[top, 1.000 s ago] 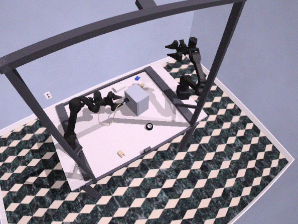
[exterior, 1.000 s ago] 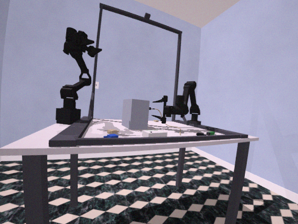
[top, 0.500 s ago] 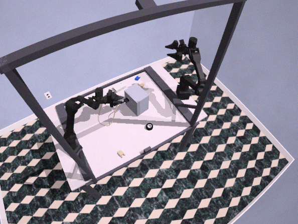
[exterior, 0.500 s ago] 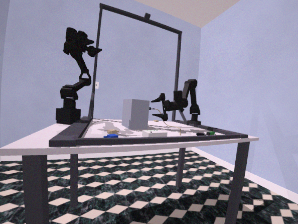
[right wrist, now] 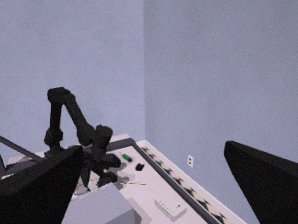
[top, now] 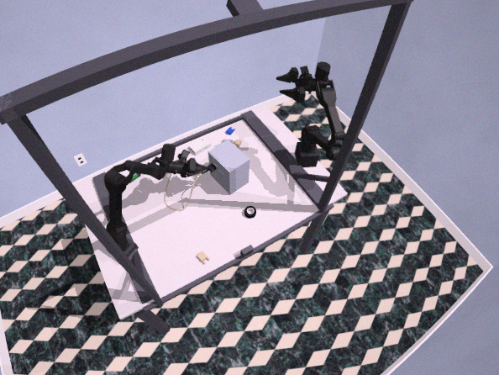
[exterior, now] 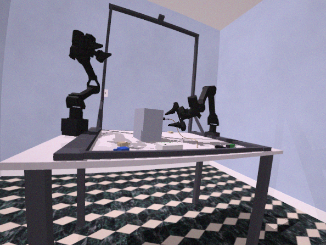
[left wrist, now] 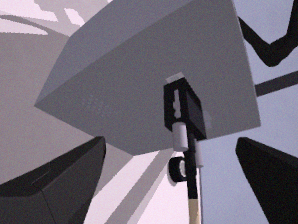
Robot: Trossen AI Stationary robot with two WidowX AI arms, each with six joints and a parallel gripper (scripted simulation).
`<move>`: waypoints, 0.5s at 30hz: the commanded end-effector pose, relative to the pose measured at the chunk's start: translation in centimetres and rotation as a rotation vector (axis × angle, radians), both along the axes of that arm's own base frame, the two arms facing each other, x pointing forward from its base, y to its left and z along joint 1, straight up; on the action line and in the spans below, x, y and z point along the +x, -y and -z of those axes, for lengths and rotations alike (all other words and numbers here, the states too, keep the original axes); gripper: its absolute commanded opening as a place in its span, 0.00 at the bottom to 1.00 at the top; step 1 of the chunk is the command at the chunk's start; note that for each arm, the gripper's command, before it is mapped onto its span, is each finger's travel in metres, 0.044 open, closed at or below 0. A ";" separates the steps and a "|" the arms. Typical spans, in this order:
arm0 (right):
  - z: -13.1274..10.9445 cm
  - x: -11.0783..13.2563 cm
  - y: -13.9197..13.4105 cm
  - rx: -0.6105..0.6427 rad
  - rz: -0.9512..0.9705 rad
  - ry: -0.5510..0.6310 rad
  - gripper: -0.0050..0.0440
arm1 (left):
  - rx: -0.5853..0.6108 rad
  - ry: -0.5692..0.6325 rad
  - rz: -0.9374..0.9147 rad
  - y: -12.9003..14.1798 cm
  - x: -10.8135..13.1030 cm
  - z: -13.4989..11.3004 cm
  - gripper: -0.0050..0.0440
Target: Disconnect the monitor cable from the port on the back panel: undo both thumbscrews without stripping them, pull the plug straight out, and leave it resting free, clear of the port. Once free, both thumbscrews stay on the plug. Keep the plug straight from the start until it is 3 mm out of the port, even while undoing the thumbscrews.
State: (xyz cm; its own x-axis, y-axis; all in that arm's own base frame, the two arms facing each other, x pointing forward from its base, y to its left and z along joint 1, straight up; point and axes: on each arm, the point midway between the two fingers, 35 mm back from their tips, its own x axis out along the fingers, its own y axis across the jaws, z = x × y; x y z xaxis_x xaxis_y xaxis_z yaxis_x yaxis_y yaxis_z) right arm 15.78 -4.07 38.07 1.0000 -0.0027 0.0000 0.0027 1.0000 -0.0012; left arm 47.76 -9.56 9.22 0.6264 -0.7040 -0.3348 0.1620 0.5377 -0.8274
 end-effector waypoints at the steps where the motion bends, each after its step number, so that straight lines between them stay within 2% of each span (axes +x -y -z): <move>1: -0.3 0.0 -0.1 -0.004 -0.003 0.001 1.00 | 0.011 0.046 0.003 0.0 0.4 -1.6 0.80; 15: -0.3 0.0 -0.1 -0.004 -0.003 0.001 1.00 | 0.011 0.046 0.003 0.0 0.4 -1.6 0.12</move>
